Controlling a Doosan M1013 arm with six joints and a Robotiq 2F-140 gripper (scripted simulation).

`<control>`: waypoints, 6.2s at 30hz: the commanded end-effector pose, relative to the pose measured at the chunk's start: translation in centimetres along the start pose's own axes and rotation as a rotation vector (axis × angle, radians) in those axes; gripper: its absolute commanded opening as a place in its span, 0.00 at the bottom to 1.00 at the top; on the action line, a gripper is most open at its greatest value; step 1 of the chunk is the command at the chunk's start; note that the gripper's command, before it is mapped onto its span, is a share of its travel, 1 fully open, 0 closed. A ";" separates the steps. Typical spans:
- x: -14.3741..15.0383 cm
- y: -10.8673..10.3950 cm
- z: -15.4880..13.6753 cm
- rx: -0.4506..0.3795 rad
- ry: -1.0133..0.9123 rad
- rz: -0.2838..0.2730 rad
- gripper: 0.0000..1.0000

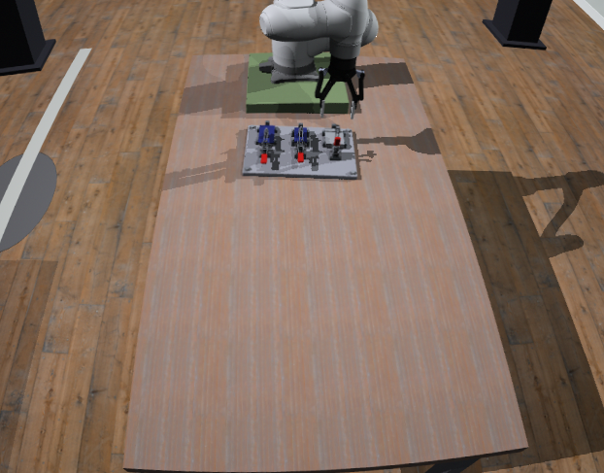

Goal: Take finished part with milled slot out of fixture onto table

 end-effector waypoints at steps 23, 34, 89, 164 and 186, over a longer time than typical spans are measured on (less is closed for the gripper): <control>0.0 3.4 0.0 0.000 0.000 0.000 0.58; 0.0 5.2 0.0 0.000 0.000 0.000 0.58; 0.0 5.8 0.0 0.000 0.000 0.000 0.58; 0.0 8.7 0.0 0.000 0.000 0.000 0.58; 0.0 8.8 0.0 0.000 0.000 0.000 0.00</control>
Point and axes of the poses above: the point where the finger pads meet when closed, its own y axis out along the fingers, its own x axis across the jaws, z = x × y, the point moved 10 cm from there along -y, back along the fingers, and after that the axes turned 4 degrees about y, right-handed, at the moved point
